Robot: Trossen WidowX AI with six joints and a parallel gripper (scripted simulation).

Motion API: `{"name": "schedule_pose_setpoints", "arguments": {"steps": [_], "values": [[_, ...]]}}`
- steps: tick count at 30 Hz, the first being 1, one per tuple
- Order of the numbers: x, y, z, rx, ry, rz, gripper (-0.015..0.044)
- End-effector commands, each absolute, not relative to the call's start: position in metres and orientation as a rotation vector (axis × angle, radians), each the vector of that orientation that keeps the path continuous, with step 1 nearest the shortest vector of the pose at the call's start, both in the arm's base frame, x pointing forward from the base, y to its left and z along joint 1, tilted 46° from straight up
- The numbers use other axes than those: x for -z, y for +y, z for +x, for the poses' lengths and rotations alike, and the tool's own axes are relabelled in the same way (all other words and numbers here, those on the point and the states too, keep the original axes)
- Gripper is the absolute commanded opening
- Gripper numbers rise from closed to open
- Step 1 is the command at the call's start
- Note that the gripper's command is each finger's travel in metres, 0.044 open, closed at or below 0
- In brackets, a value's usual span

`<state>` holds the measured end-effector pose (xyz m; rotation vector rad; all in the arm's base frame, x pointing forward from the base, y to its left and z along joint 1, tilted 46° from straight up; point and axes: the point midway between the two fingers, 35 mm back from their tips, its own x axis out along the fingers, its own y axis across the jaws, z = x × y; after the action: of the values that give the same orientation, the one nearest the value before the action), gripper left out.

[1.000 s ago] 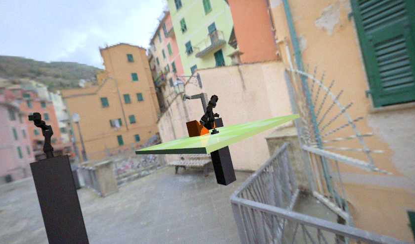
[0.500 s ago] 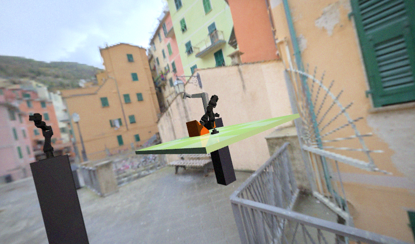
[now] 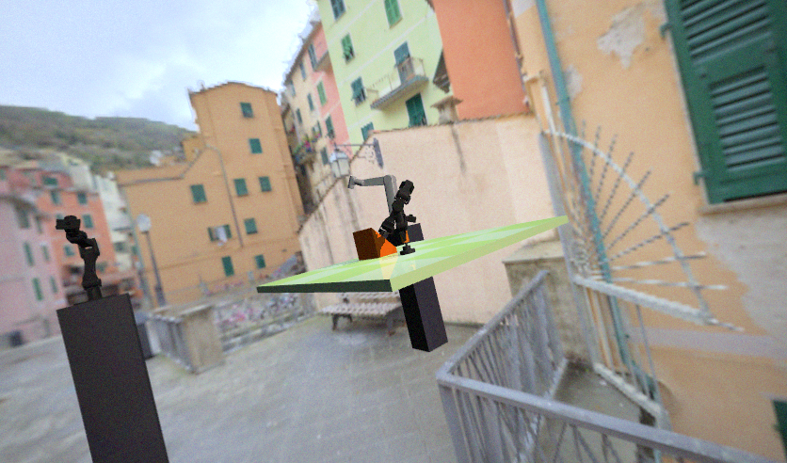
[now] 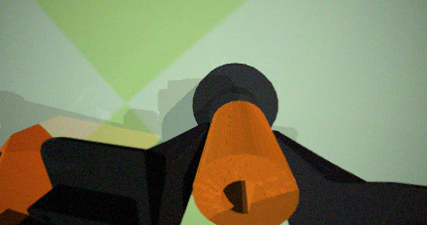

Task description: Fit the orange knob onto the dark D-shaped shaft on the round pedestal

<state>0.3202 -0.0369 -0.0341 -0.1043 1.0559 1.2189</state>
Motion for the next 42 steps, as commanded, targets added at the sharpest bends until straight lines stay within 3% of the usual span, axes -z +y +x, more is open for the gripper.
{"name": "schedule_pose_setpoints", "arguments": {"steps": [1, 32, 42], "values": [[0.0343, -0.0374, 0.3182, -1.215, 1.056, -0.102, 0.0], [0.0322, -0.038, 0.3199, -1.215, 1.056, -0.102, 0.0], [0.0319, -0.0401, 0.3231, -1.323, 0.926, -0.265, 0.0]]}}
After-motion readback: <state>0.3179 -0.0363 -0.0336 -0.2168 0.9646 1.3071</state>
